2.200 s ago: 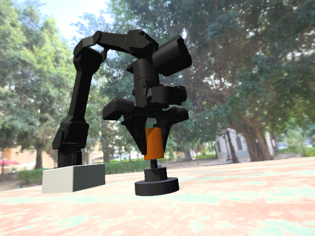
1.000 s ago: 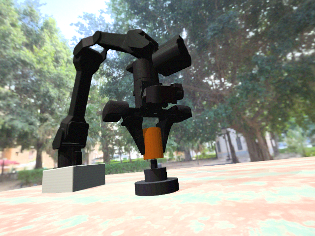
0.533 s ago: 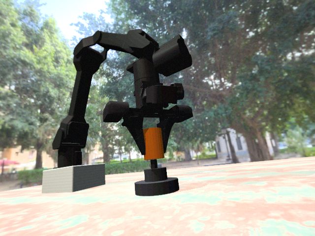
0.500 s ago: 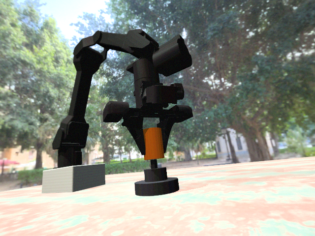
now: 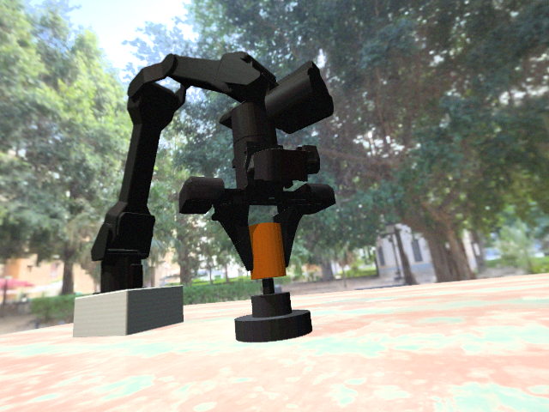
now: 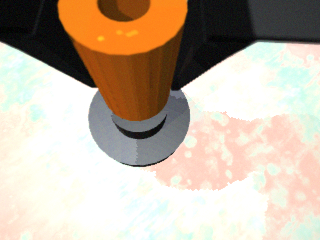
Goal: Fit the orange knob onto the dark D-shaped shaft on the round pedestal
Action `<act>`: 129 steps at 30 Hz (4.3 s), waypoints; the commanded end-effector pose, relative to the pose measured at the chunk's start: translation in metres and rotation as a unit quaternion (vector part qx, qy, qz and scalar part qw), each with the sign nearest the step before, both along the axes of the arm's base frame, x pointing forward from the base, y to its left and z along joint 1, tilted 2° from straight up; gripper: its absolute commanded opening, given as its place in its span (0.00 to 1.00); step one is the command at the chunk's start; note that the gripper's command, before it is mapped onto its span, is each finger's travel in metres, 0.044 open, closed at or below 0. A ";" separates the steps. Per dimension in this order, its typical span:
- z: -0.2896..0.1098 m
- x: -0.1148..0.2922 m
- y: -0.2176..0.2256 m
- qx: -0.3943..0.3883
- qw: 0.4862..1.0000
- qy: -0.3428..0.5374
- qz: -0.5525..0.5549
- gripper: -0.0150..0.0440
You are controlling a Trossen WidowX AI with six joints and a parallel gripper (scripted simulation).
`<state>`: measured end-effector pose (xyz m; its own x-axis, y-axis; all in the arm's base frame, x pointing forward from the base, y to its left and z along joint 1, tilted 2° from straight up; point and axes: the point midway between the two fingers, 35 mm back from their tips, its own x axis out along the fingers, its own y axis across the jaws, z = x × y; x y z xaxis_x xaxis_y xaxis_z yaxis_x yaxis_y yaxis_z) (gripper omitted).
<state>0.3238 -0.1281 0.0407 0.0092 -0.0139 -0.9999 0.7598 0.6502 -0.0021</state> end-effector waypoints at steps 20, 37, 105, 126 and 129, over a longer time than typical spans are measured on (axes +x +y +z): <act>0.001 0.001 -0.001 0.000 0.994 -0.001 -0.107 0.25; 0.000 0.000 0.000 0.000 0.994 -0.001 -0.107 0.25; 0.001 0.001 -0.001 0.002 0.950 -0.004 -0.311 0.25; 0.000 0.000 -0.001 0.002 0.950 -0.004 -0.311 0.25; 0.003 0.000 0.000 0.002 0.950 -0.004 -0.311 0.25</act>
<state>0.3242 -0.1283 0.0415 0.0088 -0.0139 -0.9999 0.9968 0.0796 0.0077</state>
